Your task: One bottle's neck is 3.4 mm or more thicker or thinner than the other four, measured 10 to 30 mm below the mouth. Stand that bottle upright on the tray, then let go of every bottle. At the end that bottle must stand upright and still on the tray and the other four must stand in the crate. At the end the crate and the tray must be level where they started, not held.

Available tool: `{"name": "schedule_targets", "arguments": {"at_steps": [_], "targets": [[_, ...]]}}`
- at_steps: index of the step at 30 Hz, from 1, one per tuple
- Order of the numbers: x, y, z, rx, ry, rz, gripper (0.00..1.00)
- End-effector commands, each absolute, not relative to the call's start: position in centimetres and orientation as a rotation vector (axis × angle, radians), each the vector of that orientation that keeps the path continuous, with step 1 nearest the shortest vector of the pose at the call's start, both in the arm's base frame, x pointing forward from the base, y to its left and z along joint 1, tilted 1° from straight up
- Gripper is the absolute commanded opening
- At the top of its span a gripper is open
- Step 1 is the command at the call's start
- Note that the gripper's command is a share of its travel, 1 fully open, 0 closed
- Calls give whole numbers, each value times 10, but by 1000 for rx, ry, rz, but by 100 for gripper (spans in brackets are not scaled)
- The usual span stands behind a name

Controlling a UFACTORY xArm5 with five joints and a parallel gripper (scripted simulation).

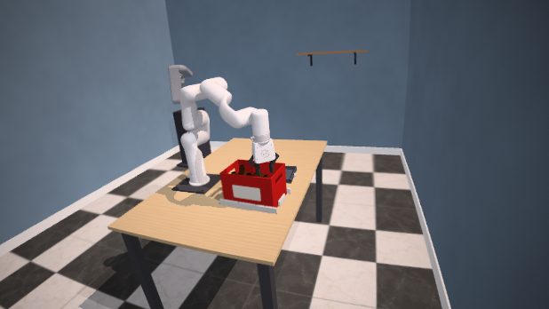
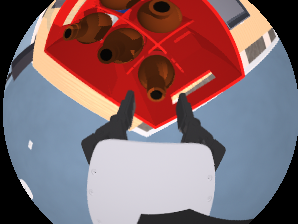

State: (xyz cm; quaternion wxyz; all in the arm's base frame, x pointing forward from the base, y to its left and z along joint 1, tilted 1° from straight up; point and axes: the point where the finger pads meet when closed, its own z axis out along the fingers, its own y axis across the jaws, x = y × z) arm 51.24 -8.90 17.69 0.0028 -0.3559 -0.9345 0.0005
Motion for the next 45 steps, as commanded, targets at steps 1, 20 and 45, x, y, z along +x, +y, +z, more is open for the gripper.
{"name": "schedule_targets", "arguments": {"at_steps": [1, 20, 45], "targets": [[513, -89, 176, -1118, -2935, 0, 65], [513, -90, 156, -1118, -2935, 0, 65], [513, -90, 146, -1118, -2935, 0, 65]]}}
